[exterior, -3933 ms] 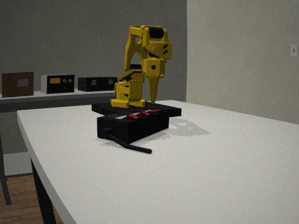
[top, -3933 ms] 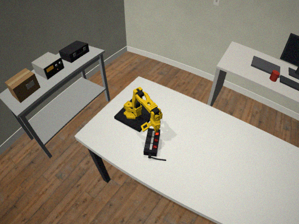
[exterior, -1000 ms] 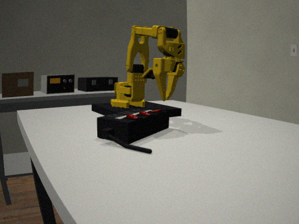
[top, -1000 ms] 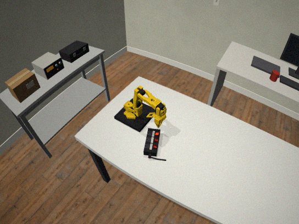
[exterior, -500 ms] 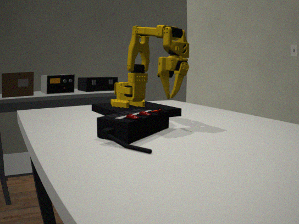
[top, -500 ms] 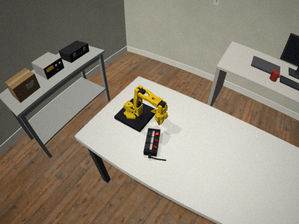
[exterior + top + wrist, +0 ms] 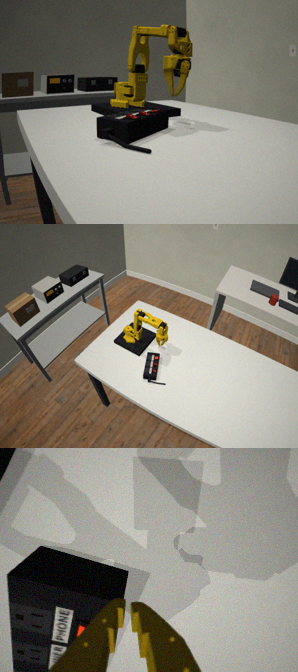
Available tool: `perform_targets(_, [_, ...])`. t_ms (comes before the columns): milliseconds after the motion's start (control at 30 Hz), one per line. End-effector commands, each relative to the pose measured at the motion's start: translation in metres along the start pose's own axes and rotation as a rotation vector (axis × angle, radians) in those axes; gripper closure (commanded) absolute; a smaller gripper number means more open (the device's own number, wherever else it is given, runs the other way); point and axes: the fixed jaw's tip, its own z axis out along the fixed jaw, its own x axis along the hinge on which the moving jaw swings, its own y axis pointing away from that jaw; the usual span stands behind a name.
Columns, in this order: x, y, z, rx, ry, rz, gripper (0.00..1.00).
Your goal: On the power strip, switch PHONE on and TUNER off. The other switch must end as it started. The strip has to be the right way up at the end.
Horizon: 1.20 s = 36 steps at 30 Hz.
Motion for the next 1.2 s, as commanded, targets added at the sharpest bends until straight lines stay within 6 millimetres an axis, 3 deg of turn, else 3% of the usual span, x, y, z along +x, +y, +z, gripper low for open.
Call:
perform_targets(0, [-0.006, -0.004, -0.004, 0.012, 0.006, 0.113, 1.00])
perform_targets(1167, [-0.054, -0.025, -0.014, 0.014, -0.001, 1.214, 1.00])
